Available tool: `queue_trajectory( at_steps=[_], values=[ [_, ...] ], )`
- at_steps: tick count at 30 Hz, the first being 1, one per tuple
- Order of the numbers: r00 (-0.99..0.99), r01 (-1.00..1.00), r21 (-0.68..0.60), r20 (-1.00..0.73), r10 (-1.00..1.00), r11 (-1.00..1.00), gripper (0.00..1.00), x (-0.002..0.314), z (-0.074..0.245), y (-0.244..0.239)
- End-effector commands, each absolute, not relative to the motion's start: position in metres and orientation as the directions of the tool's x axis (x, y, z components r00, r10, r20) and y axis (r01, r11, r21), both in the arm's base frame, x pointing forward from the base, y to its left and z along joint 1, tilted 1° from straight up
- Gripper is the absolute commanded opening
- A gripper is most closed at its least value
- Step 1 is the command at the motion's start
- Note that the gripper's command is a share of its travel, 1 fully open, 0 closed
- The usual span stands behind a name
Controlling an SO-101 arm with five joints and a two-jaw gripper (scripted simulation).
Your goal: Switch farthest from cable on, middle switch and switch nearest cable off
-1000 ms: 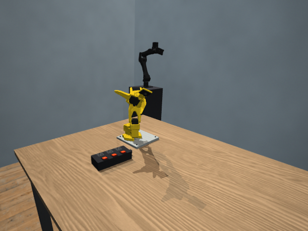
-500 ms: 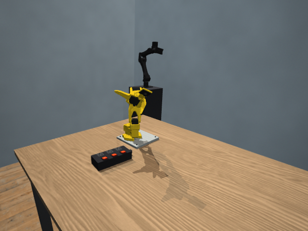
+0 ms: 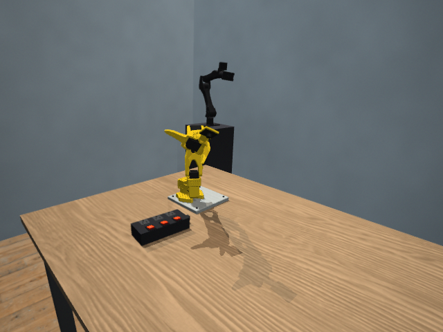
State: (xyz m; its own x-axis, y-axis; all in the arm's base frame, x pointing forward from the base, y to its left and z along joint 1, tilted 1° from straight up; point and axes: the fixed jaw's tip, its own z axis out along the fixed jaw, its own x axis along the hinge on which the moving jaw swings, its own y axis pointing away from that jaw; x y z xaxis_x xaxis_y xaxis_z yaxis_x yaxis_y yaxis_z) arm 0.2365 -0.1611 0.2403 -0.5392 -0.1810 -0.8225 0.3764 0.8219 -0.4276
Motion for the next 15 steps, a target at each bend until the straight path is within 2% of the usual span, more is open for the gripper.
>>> queue_trajectory(
  at_steps=[1, 7, 8, 15],
  values=[
    [-0.536, 0.378, -0.427, -0.824, -0.182, 0.821, 1.0, 0.236, 0.2414, -0.1608],
    [-0.536, 0.378, -0.427, -0.824, -0.182, 0.821, 1.0, 0.236, 0.2414, -0.1608],
    [-0.536, 0.378, -0.427, -0.824, -0.182, 0.821, 0.0, 0.236, 0.2414, -0.1608],
    [-0.538, 0.376, -0.431, -0.822, -0.185, 0.82, 0.0, 0.2358, 0.2413, -0.1609]
  ],
)
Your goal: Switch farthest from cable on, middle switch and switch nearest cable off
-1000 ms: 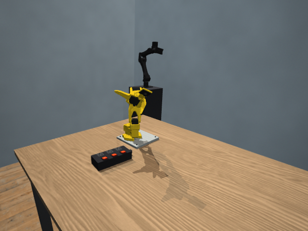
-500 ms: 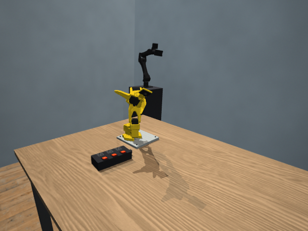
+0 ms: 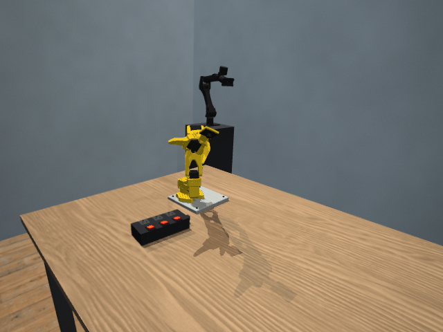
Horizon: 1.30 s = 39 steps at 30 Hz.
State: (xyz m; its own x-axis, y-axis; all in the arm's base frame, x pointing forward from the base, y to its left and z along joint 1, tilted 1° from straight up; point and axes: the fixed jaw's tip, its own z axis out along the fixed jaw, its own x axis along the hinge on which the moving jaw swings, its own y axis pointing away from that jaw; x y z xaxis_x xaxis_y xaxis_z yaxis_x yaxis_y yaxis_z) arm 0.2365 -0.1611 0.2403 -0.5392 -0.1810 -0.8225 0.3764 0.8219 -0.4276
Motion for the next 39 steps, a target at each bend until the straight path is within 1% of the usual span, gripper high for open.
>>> queue_trajectory(
  at_steps=[1, 12, 24, 26, 39],
  values=[
    [-0.539, 0.375, -0.432, -0.822, -0.186, 0.82, 0.0, 0.236, 0.241, -0.161],
    [-0.556, 0.359, -0.46, -0.804, -0.21, 0.812, 0.0, 0.234, 0.241, -0.162],
    [-0.615, 0.295, -0.557, -0.733, -0.292, 0.777, 0.0, 0.227, 0.238, -0.166],
    [-0.615, 0.295, -0.557, -0.733, -0.292, 0.777, 0.0, 0.227, 0.238, -0.166],
    [-0.707, 0.135, -0.72, -0.551, -0.443, 0.681, 0.0, 0.213, 0.234, -0.173]
  ],
)
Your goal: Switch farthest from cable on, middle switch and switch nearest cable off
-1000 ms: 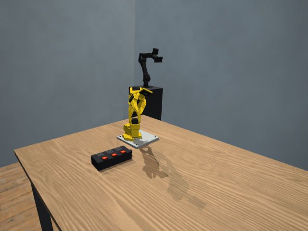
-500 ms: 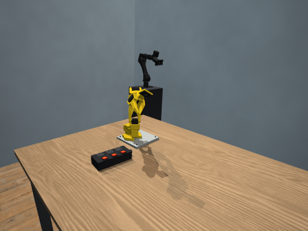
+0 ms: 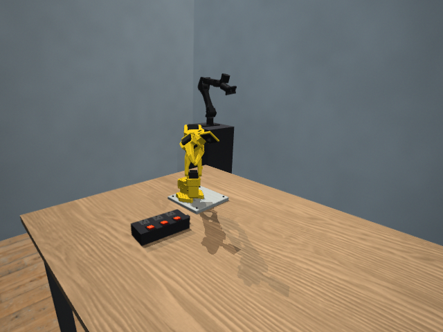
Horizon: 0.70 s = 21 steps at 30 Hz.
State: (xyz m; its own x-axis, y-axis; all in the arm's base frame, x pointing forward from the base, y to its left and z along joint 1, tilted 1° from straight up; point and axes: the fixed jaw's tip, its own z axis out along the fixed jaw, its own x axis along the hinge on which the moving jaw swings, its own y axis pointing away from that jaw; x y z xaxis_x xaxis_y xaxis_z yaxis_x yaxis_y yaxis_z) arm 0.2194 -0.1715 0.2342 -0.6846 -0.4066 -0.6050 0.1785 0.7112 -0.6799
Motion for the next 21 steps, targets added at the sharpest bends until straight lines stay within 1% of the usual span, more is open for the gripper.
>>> queue_trajectory(
  at_steps=[1, 5, 13, 19, 21],
  values=[
    [-0.714, 0.117, -0.733, -0.531, -0.456, 0.67, 0.0, 0.211, 0.234, -0.174],
    [-0.727, 0.08, -0.758, -0.489, -0.482, 0.647, 0.0, 0.208, 0.233, -0.175],
    [-0.757, -0.097, -0.842, -0.284, -0.588, 0.531, 0.0, 0.195, 0.23, -0.181],
    [-0.747, -0.256, -0.87, -0.099, -0.657, 0.421, 0.0, 0.183, 0.227, -0.185],
    [-0.747, -0.256, -0.87, -0.099, -0.657, 0.421, 0.0, 0.183, 0.227, -0.185]
  ],
)
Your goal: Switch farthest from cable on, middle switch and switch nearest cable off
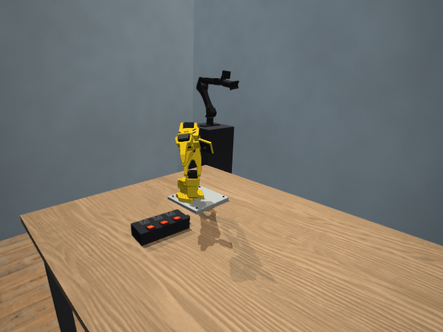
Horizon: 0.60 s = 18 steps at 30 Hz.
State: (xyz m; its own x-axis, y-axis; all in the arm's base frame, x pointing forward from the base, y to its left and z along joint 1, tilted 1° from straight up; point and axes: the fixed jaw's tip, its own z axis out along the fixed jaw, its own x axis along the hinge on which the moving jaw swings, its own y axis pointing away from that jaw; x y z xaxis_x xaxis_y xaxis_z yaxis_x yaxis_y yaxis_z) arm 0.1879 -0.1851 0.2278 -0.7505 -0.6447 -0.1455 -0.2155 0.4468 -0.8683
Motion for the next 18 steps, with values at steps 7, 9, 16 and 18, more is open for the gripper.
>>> queue_trajectory(
  at_steps=[7, 9, 16, 18],
  values=[
    [-0.683, -0.455, -0.848, 0.136, -0.718, 0.272, 0.0, 0.167, 0.224, -0.19],
    [-0.653, -0.512, -0.829, 0.203, -0.73, 0.227, 0.0, 0.163, 0.223, -0.191],
    [-0.53, -0.67, -0.737, 0.395, -0.75, 0.086, 0.0, 0.149, 0.221, -0.195],
    [-0.506, -0.694, -0.717, 0.425, -0.751, 0.062, 0.0, 0.146, 0.221, -0.195]
  ],
)
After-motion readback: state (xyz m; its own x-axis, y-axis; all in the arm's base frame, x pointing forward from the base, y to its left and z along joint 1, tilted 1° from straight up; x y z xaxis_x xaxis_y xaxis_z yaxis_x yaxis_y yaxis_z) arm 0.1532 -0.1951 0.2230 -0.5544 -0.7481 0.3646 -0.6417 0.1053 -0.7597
